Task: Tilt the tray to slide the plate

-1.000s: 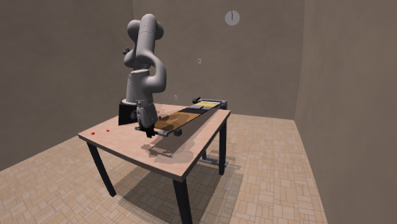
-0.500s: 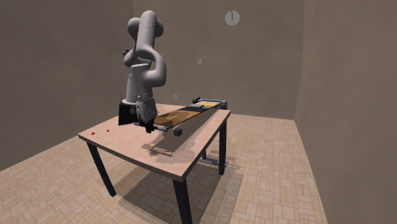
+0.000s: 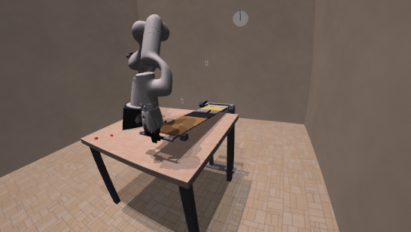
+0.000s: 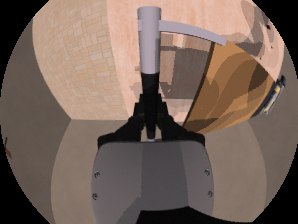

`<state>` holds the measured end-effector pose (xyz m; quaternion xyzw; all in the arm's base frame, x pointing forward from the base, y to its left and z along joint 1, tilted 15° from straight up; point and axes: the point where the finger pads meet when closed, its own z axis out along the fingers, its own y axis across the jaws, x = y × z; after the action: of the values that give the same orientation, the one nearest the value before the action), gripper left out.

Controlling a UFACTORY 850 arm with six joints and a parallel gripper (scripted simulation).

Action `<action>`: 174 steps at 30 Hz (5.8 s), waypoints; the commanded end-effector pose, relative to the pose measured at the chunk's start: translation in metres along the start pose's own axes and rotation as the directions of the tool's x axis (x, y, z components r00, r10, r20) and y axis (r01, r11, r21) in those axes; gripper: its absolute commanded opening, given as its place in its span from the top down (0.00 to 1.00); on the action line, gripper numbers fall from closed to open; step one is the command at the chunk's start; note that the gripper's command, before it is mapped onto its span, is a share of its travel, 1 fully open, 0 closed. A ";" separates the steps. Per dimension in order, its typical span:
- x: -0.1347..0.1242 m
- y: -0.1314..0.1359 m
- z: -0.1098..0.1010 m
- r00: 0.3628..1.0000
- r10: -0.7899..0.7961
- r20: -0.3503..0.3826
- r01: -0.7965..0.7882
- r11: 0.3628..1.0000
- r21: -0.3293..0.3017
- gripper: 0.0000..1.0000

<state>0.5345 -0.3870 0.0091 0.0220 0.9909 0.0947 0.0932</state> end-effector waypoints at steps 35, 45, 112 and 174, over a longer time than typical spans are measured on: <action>-0.001 -0.001 0.001 1.000 0.000 0.002 0.000 1.000 0.001 1.00; -0.001 0.011 -0.076 1.000 0.000 0.002 0.000 1.000 0.001 1.00; -0.001 0.010 -0.069 1.000 0.000 0.002 0.000 1.000 0.001 1.00; -0.001 -0.002 0.009 1.000 0.000 0.002 0.000 1.000 0.001 1.00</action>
<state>0.5340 -0.3870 0.0095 0.0225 0.9911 0.0919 0.0937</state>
